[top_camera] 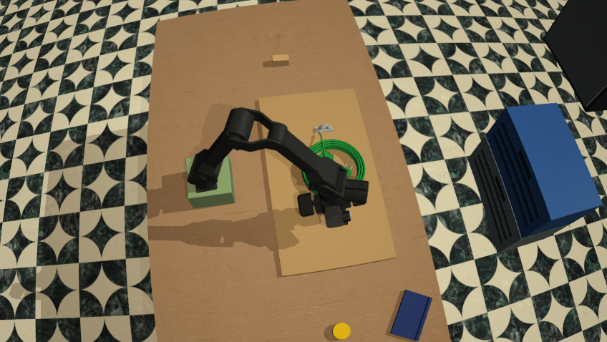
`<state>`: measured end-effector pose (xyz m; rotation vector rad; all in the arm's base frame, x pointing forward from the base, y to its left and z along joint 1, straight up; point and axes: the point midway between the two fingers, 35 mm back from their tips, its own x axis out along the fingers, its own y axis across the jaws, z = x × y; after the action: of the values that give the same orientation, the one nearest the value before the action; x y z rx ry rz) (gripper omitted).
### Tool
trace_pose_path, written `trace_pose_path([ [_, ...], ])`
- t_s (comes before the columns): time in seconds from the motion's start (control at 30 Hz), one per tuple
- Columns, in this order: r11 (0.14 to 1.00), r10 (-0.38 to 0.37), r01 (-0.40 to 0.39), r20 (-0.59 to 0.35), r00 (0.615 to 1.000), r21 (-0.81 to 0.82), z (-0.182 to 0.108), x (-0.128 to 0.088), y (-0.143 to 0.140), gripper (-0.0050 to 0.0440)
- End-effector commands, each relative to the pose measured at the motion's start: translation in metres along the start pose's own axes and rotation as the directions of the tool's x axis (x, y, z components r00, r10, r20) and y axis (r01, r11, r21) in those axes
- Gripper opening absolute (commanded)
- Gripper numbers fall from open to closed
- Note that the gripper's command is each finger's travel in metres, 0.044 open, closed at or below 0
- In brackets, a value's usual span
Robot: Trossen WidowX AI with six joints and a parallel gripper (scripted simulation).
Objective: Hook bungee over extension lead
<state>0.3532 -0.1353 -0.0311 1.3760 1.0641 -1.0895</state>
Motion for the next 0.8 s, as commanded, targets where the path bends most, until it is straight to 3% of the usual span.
trace_pose_path([
  [0.0,0.999,0.045,-0.045,0.02,0.999,-0.01,0.003,-0.017,0.014,0.015],
  [0.1,0.999,0.044,-0.044,0.021,0.999,-0.019,0.001,-0.019,0.016,0.015],
  [0.23,0.998,0.042,-0.041,0.026,0.999,-0.037,-0.002,-0.041,0.026,0.015],
  [0.57,0.998,0.054,-0.053,0.06,0.997,-0.021,0.0,-0.14,0.058,0.015],
  [0.63,0.998,0.054,-0.053,0.06,0.997,-0.021,0.0,-0.14,0.058,0.015],
  [0.67,1.0,0.013,-0.012,0.049,0.999,-0.015,-0.002,-0.143,0.052,0.015],
  [0.77,0.999,0.044,-0.043,0.07,0.997,-0.016,-0.005,-0.186,0.058,0.015],
])
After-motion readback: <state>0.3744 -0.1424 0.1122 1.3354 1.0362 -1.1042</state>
